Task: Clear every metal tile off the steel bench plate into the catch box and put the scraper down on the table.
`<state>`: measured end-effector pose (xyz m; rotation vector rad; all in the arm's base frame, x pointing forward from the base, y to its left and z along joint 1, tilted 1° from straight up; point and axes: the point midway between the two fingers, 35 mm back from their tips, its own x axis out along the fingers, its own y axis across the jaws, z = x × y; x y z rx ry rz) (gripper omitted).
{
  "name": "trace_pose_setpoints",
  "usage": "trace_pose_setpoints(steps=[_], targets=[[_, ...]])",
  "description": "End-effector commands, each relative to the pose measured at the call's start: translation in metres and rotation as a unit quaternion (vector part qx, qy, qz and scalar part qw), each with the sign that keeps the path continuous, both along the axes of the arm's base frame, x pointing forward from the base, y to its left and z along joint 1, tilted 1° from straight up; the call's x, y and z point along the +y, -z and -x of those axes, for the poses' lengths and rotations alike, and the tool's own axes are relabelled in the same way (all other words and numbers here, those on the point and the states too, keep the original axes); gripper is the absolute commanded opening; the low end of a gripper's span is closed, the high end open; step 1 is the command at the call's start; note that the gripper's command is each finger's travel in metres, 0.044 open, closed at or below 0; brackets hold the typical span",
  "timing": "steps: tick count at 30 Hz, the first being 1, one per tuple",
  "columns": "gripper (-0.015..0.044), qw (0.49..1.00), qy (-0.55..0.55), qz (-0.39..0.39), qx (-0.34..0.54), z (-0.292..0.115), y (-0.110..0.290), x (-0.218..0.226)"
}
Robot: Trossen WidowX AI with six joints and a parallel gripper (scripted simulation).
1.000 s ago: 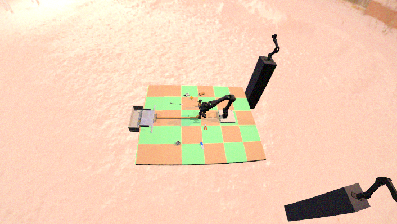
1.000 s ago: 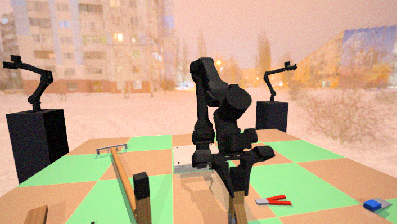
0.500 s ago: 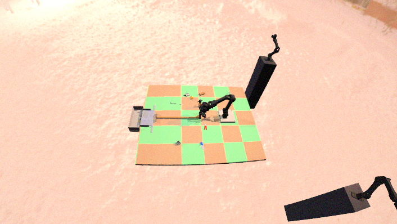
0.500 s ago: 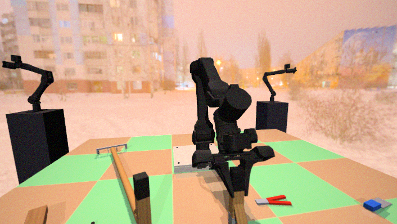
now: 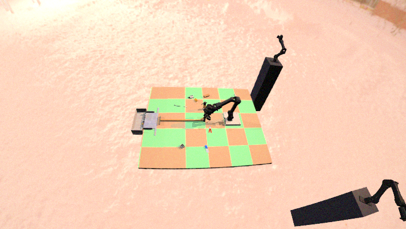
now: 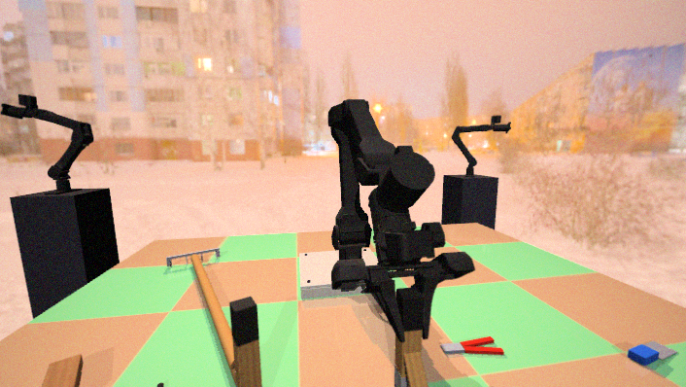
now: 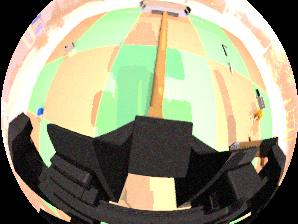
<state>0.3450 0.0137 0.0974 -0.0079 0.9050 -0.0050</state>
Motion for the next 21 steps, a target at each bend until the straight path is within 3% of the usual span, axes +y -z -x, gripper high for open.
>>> trace_pose_setpoints(steps=[1, 21], targets=[[0.0000, 1.000, 0.000, 0.000, -0.001, -0.0003, -0.0003, 0.0000], [0.0000, 1.000, 0.002, 0.000, -0.002, 0.0006, 0.0008, -0.0020]])
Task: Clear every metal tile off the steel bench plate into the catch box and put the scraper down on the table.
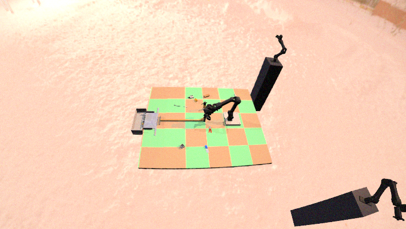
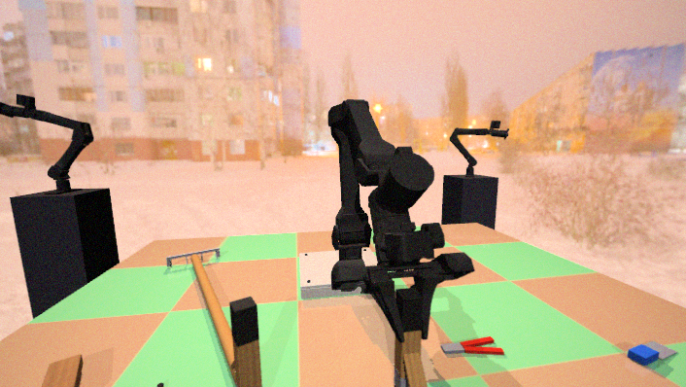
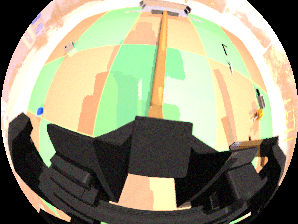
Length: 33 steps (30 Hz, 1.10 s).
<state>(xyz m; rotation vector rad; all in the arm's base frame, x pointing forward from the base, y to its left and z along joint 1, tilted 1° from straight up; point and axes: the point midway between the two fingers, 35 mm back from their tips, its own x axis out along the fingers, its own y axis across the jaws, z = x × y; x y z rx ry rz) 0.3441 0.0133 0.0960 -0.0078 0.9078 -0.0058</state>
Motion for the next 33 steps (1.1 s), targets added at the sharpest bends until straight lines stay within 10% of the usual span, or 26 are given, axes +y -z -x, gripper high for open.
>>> trace_pose_setpoints(steps=[1, 5, 22, 33], targets=[[0.0000, 1.000, 0.002, 0.000, -0.003, 0.000, 0.000, -0.002], [0.0000, 1.000, 0.003, 0.000, -0.004, 0.000, 0.000, -0.003], [0.0440, 1.000, 0.000, -0.001, -0.001, 0.000, -0.001, 0.000], [0.0440, 1.000, 0.000, -0.001, -0.001, 0.003, -0.032, 0.000]])
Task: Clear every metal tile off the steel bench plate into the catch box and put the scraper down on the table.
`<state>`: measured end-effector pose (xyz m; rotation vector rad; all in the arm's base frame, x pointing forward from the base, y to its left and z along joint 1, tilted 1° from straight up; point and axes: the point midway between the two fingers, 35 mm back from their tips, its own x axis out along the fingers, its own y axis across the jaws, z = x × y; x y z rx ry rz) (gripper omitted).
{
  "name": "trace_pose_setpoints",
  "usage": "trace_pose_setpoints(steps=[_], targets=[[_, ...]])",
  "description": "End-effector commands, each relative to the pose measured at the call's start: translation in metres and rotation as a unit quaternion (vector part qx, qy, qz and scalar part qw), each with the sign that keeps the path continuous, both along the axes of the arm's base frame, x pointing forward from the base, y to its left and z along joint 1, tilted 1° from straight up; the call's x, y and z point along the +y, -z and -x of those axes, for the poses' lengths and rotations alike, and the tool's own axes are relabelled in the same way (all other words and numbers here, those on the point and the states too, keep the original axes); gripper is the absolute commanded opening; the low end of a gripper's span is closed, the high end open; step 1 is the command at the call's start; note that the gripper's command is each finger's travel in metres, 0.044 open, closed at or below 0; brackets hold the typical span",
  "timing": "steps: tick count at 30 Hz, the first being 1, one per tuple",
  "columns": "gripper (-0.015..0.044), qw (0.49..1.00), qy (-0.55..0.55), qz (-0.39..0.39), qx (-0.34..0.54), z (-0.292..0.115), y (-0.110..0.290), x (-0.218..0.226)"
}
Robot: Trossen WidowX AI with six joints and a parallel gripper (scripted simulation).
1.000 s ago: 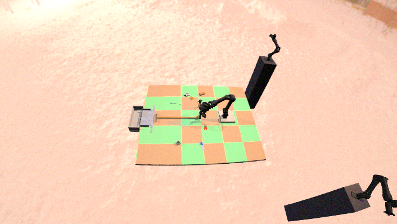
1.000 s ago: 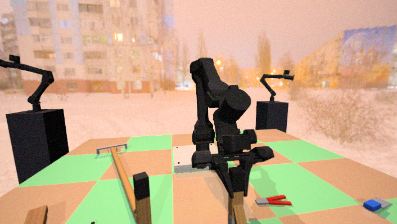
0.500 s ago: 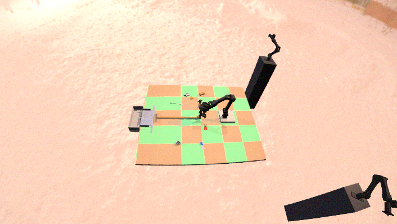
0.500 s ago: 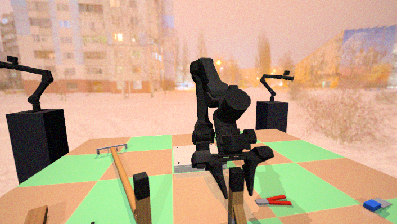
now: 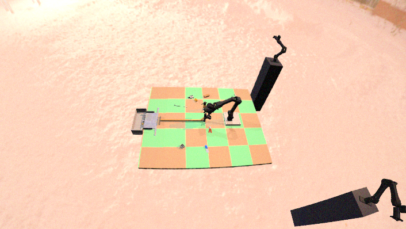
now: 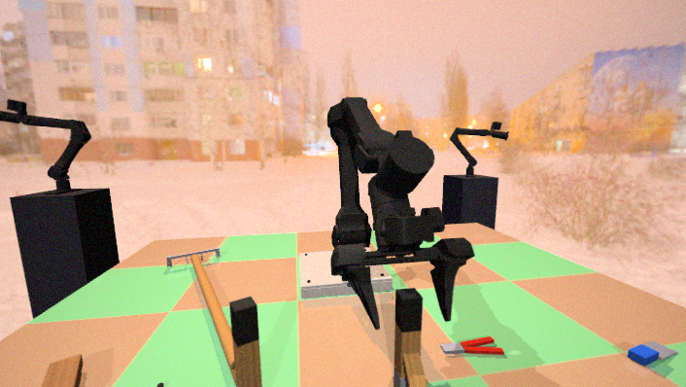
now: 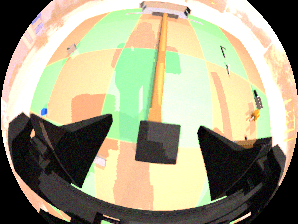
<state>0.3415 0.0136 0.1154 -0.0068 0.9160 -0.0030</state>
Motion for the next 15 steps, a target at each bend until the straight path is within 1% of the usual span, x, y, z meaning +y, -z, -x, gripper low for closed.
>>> trace_pose_setpoints(steps=[1, 15], targets=[[0.0440, 1.000, 0.001, 0.000, -0.005, 0.001, -0.016, 0.000], [0.0440, 1.000, 0.001, 0.000, -0.005, 0.012, -0.057, 0.001]])
